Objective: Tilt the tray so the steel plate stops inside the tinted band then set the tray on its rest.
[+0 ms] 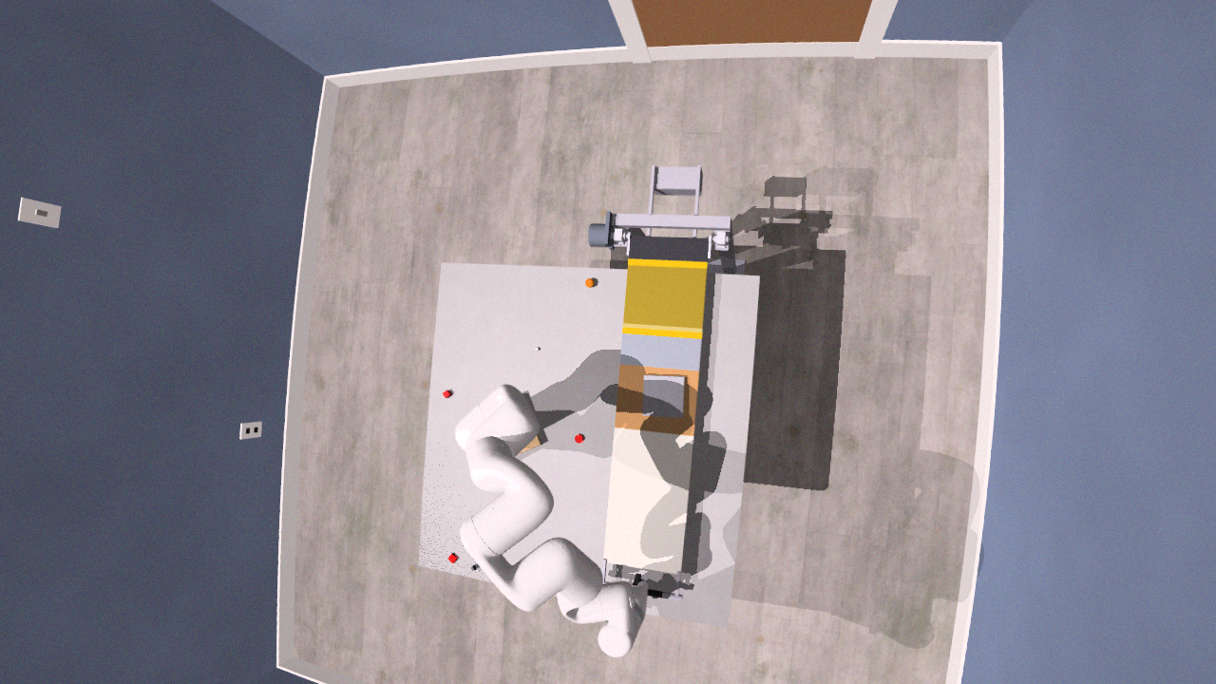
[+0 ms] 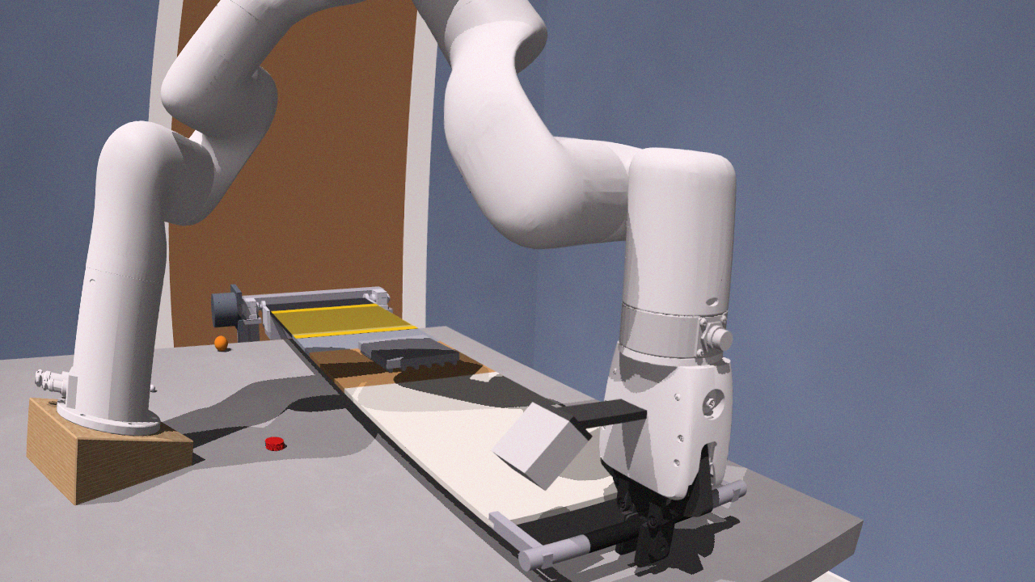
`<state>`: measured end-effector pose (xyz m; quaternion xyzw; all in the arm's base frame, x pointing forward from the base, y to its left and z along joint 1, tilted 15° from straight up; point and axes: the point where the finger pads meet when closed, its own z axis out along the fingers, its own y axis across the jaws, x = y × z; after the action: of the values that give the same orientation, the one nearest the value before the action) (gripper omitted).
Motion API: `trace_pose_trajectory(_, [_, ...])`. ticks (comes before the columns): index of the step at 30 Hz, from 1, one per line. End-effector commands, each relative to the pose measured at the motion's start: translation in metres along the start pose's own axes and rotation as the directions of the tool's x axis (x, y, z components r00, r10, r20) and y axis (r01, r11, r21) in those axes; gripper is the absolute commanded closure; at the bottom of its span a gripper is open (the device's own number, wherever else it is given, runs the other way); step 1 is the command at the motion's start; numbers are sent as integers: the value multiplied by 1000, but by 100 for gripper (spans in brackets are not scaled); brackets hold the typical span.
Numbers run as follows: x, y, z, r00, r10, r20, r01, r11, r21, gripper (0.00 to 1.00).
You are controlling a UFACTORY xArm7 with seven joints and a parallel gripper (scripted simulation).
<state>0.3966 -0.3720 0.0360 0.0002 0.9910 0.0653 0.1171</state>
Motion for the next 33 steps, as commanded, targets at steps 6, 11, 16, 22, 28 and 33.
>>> trace_pose_trajectory(6, [-1,-2,-2,1000,0,3,0,1000,4,100])
trace_pose_trajectory(11, [-1,-2,-2,1000,0,3,0,1000,4,100])
trace_pose_trajectory(16, [-1,-1,-12,1000,0,3,0,1000,4,100])
trace_pose_trajectory(22, [-1,0,-44,1000,0,3,0,1000,4,100])
trace_pose_trajectory(28, [-1,2,-75,1000,0,3,0,1000,4,100])
trace_pose_trajectory(33, [-1,5,-103,1000,0,3,0,1000,4,100])
